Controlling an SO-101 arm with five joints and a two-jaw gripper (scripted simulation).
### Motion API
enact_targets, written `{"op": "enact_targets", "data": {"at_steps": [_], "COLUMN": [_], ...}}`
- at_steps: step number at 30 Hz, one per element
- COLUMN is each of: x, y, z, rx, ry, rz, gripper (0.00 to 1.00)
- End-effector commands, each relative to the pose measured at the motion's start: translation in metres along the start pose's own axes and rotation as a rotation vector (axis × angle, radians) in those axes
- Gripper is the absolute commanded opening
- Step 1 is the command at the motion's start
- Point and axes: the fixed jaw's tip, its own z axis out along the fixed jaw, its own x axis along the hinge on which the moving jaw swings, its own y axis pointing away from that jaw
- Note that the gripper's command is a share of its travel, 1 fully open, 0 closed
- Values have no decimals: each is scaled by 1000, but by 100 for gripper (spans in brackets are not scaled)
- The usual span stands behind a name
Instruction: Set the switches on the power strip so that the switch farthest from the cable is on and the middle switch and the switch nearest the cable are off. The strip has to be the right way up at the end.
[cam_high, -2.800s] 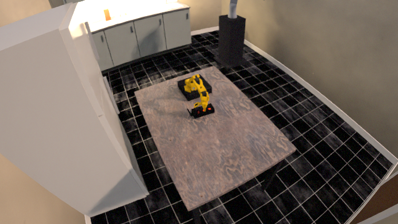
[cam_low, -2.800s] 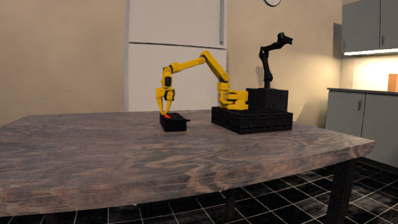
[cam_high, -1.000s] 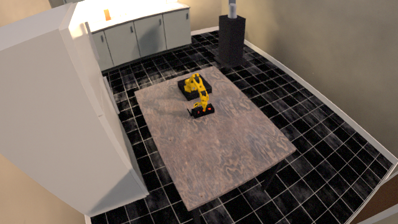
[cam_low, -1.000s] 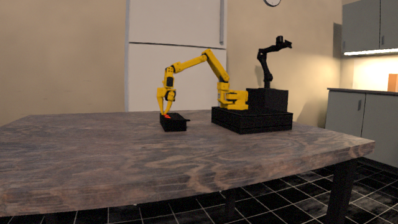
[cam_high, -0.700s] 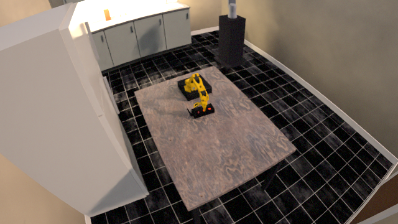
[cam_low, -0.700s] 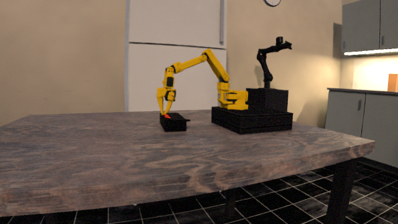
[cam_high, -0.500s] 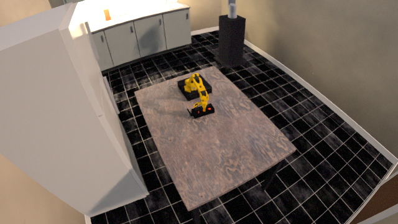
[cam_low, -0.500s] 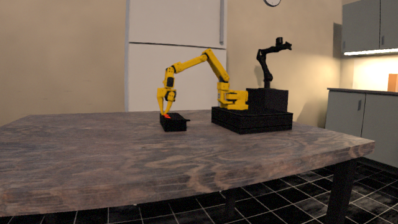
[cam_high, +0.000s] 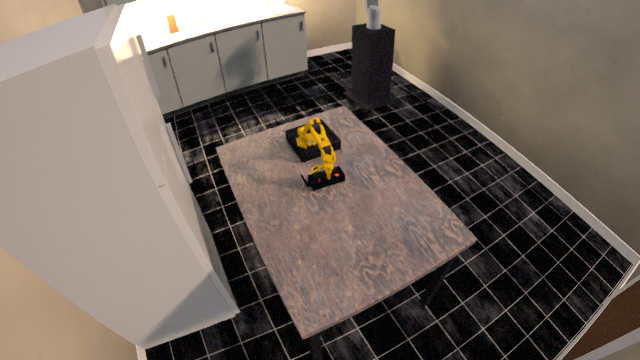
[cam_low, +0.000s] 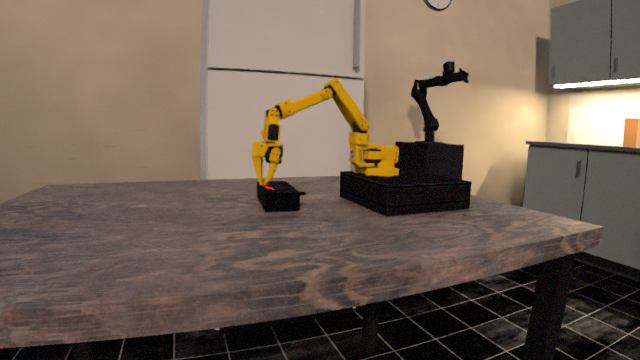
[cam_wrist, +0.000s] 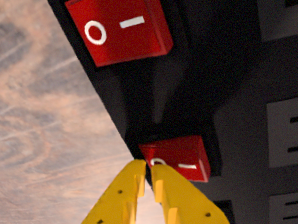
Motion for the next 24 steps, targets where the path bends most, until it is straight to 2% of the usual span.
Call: {"op": "enact_targets", "data": {"at_steps": [1,15,24], "x": [-2,2,2], "y": [-11,-1,0], "z": [7,-17,-19], "rx": [76,76,76], "ry": [-29,-29,-29], "rz": [-14,-13,-13], "gripper": [0,0,0]}}
